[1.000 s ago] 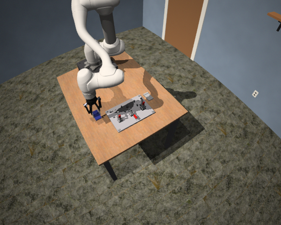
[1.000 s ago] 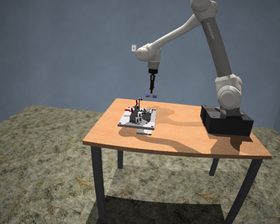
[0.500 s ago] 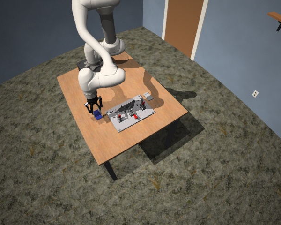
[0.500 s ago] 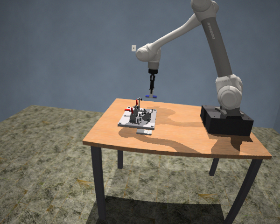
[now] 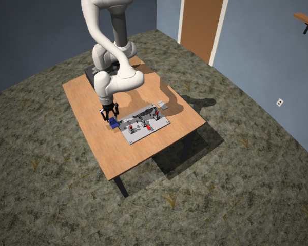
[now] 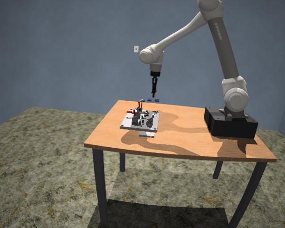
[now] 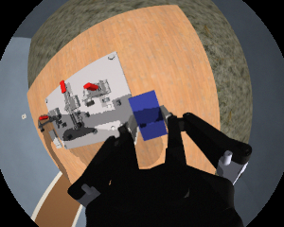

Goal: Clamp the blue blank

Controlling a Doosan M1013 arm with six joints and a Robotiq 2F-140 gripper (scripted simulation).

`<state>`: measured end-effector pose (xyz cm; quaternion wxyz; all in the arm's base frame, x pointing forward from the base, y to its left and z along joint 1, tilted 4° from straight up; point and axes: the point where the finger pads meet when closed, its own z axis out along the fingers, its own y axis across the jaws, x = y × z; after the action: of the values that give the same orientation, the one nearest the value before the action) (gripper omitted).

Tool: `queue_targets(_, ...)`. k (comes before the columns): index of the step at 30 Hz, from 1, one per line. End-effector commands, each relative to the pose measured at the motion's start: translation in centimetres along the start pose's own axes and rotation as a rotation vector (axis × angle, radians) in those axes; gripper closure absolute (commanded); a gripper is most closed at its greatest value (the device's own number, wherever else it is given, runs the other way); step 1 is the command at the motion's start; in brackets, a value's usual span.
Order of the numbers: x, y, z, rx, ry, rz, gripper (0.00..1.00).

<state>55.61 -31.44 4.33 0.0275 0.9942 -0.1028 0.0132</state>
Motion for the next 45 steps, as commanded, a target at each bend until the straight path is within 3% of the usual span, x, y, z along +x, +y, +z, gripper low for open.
queue_targets(1, 0.0, -1.3, 0.1, 0.0, 0.0, 0.0, 1.0)
queue_targets(11, 0.1, -6.4, 0.4, 0.0, 0.0, 0.0, 1.0)
queue_targets(22, 0.1, -9.3, 0.6, 0.0, 0.0, 0.0, 1.0)
queue_targets(45, 0.1, -10.0, 0.6, 0.0, 0.0, 0.0, 1.0)
